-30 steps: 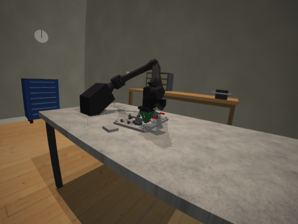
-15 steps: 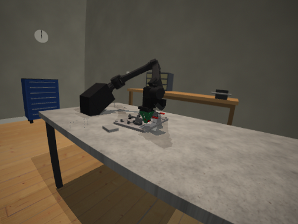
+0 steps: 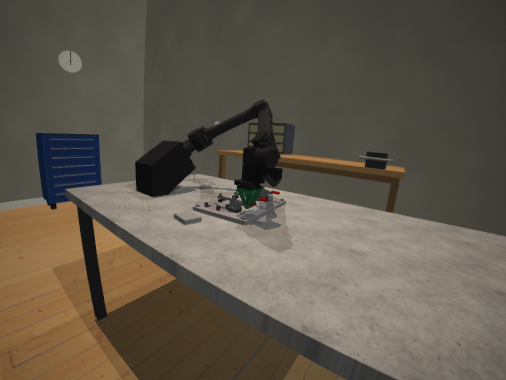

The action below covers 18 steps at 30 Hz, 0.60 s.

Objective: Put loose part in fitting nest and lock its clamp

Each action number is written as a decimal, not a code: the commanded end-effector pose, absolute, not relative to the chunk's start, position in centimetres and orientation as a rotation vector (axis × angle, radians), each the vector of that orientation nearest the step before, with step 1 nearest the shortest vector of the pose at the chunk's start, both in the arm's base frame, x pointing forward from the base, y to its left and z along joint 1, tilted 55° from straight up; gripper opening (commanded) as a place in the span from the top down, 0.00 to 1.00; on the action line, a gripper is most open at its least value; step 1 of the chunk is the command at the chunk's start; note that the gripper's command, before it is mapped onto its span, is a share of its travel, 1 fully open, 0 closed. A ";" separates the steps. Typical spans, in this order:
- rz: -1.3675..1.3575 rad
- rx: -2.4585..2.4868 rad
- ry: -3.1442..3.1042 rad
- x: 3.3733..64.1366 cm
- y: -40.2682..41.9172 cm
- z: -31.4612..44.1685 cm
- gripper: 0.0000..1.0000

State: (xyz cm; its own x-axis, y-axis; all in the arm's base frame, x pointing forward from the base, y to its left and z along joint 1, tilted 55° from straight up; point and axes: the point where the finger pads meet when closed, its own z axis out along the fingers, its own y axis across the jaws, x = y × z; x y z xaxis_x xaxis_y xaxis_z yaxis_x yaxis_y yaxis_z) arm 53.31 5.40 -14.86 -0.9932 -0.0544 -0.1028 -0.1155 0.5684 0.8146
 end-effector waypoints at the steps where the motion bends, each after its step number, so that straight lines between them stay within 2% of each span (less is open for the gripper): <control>1: 1.406 -0.120 2.713 52.9 3.0 -13.4 1.00; 18: 1.406 -0.120 2.713 51.5 1.8 -12.8 1.00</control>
State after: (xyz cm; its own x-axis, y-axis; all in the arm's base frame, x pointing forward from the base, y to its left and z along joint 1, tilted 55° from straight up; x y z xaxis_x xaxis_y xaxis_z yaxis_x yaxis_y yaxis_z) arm 52.36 3.99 -14.01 -0.9933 -0.0474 -0.1057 -0.1138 0.5699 0.8138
